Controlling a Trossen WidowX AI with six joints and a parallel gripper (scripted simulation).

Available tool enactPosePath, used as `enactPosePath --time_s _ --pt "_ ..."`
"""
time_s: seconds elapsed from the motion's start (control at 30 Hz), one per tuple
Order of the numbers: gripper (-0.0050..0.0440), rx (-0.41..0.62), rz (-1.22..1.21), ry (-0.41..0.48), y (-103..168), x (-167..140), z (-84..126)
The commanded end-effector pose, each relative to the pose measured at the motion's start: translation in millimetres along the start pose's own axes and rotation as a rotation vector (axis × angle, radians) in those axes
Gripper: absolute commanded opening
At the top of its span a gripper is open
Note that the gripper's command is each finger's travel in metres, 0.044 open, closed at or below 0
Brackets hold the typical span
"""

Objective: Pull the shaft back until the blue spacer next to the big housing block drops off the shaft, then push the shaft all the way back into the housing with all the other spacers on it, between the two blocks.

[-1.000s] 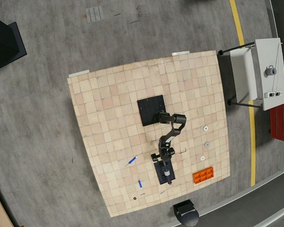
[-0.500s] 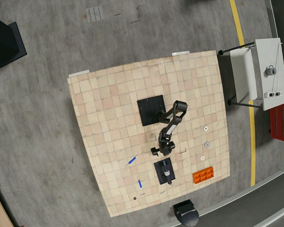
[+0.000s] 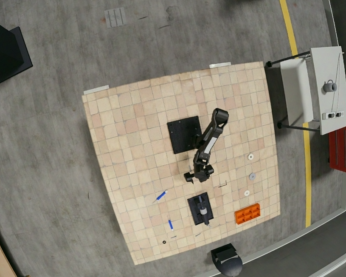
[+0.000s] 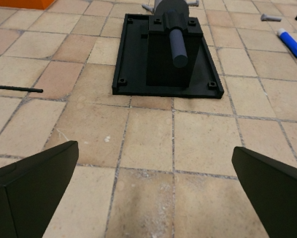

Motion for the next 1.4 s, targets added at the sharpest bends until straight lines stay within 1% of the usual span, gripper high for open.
enactPosePath --time_s 0.0,0.07,0.13,0.4,1.37 --pt "0.044 -0.026 0.02 0.007 -10 -4 9" --pt "0.044 -0.025 0.02 0.008 -10 -4 19" --pt "0.044 -0.055 0.045 0.032 -15 -7 32" --pt "0.044 -0.029 0.019 0.014 -9 0 47" --pt "0.044 -0.018 0.007 0.007 -5 2 45"
Point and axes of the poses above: the point midway between the two fingers, 35 mm back from their tips, its own z axis back along the fingers, its own x axis across the jaws, y = z × x, the point moved 6 cm from there along z, back along the fingers, and after that the axes turned 13 degrees about z, right-handed, at the moved point
